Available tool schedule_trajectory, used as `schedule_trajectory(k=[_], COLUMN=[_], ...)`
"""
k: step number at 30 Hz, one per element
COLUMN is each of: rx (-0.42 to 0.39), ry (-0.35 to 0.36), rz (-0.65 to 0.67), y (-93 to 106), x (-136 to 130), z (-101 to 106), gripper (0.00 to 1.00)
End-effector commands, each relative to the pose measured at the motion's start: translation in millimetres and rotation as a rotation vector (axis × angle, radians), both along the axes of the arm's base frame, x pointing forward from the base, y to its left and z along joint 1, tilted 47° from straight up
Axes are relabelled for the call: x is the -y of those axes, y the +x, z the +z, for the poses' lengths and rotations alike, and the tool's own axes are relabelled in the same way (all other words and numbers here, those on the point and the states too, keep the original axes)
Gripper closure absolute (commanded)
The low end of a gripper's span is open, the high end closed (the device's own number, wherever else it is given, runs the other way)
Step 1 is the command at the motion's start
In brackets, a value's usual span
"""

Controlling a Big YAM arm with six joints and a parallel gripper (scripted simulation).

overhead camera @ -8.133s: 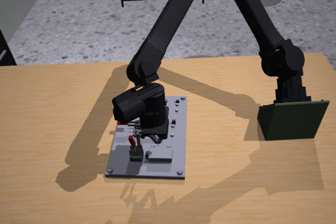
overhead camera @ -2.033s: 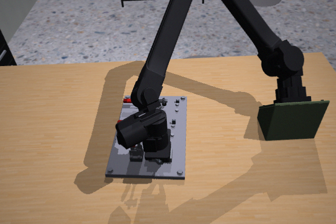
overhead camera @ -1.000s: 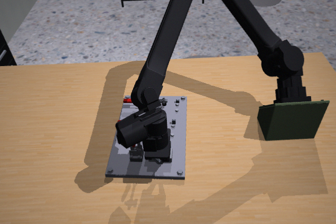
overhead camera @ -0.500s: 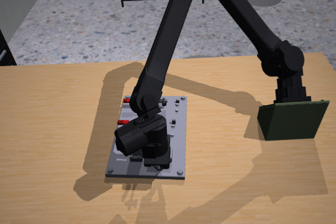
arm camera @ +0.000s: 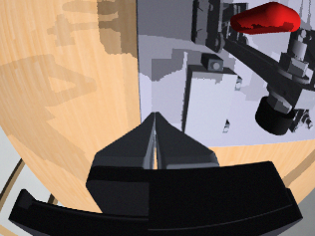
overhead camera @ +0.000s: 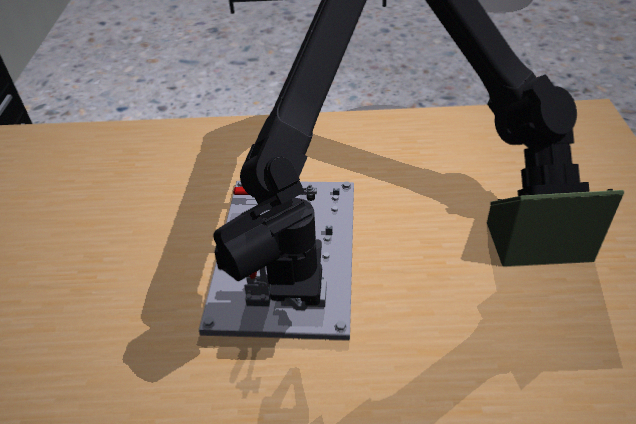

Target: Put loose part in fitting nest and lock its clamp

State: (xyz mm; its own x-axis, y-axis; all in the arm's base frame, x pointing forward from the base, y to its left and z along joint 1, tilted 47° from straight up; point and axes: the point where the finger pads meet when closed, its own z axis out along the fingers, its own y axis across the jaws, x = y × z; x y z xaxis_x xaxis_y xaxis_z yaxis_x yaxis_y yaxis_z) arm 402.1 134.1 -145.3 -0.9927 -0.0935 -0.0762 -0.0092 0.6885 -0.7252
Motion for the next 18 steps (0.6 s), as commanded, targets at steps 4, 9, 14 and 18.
schedule_trajectory(k=[4,9,14,18], rx=[0.024,0.035,0.032,0.031], ry=[0.005,0.014,0.012,0.012], rz=[-0.034,0.006,-0.016,-0.014], y=[14.1,11.4,12.8,12.2], x=[-8,-27,-15,-15], z=[6,12,15,15], gripper=[1.0,1.0,1.0,1.0])
